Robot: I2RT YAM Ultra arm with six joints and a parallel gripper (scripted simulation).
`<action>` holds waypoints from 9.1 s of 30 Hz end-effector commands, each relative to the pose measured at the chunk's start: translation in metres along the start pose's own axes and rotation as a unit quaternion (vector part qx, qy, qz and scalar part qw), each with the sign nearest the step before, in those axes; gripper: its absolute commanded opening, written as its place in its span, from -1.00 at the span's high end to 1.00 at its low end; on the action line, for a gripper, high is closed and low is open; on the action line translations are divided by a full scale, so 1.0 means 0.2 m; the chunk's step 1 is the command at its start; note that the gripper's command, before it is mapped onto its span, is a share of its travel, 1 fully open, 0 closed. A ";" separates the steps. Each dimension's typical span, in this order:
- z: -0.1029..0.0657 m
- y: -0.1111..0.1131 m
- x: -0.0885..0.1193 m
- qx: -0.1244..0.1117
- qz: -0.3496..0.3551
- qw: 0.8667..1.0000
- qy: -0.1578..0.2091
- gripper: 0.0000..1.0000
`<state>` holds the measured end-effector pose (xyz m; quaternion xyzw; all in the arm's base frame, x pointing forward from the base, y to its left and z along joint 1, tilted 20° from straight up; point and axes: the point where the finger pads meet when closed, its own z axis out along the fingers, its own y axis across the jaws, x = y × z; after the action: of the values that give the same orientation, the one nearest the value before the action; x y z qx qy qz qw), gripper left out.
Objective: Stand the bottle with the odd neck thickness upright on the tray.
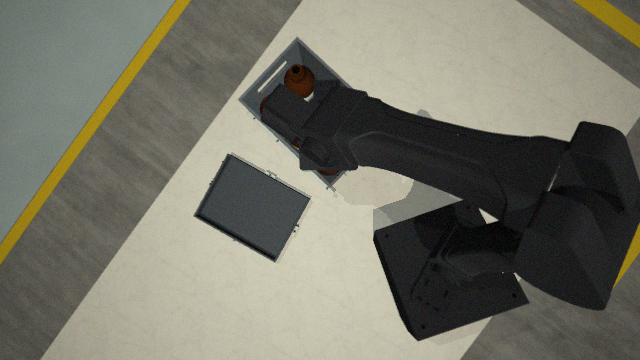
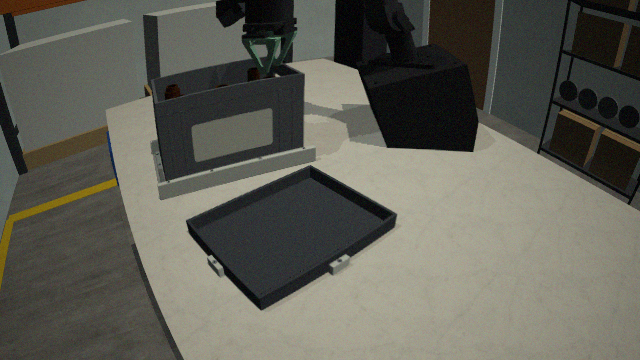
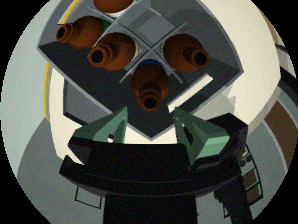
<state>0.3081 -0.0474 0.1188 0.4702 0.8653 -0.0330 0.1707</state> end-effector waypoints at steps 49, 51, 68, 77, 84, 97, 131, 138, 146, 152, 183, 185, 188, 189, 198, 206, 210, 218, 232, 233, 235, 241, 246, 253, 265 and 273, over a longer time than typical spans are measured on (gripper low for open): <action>-0.06 0.04 -0.06 -0.017 0.005 1.000 -0.016 -0.21; -0.06 0.04 -0.06 -0.017 0.005 1.000 -0.016 -0.21; -0.06 0.04 -0.06 -0.017 0.005 1.000 -0.016 -0.21; -0.06 0.04 -0.06 -0.017 0.005 1.000 -0.016 -0.21; -0.06 0.04 -0.06 -0.017 0.005 1.000 -0.016 -0.21; -0.06 0.04 -0.06 -0.017 0.005 1.000 -0.016 -0.21; 0.02 0.01 -0.04 -0.012 0.003 1.000 -0.013 -0.21; 0.04 0.02 -0.04 -0.015 0.004 1.000 -0.015 -0.21; 0.09 0.01 -0.04 -0.012 0.003 1.000 -0.013 -0.21; 0.16 -0.01 -0.01 0.001 -0.001 1.000 -0.002 -0.21; 0.17 0.02 -0.03 -0.008 0.001 1.000 -0.009 -0.21; 0.17 0.02 -0.03 -0.008 0.001 1.000 -0.009 -0.21; 0.17 0.02 -0.03 -0.008 0.001 1.000 -0.009 -0.21; 0.17 0.02 -0.03 -0.008 0.001 1.000 -0.009 -0.21; 0.17 0.02 -0.03 -0.008 0.001 1.000 -0.009 -0.21; 0.17 0.02 -0.03 -0.008 0.001 1.000 -0.009 -0.21; 0.17 0.02 -0.03 -0.008 0.001 1.000 -0.009 1.00; 0.16 0.01 -0.03 -0.008 0.001 1.000 -0.010 1.00; 0.16 0.01 -0.03 -0.008 0.001 1.000 -0.010 1.00; 0.16 0.01 -0.03 -0.008 0.001 1.000 -0.010 1.00; 0.16 0.01 -0.03 -0.008 0.001 1.000 -0.010 1.00; 0.16 0.01 -0.03 -0.008 0.001 1.000 -0.010 1.00; 0.16 0.01 -0.03 -0.008 0.001 1.000 -0.010 1.00; 0.16 0.01 -0.03 -0.008 0.001 1.000 -0.010 1.00; 0.16 0.01 -0.03 -0.008 0.001 1.000 -0.010 1.00; 0.16 0.01 -0.03 -0.008 0.001 1.000 -0.010 1.00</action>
<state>0.3201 -0.0558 0.0865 0.4704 0.8647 -0.0315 0.1732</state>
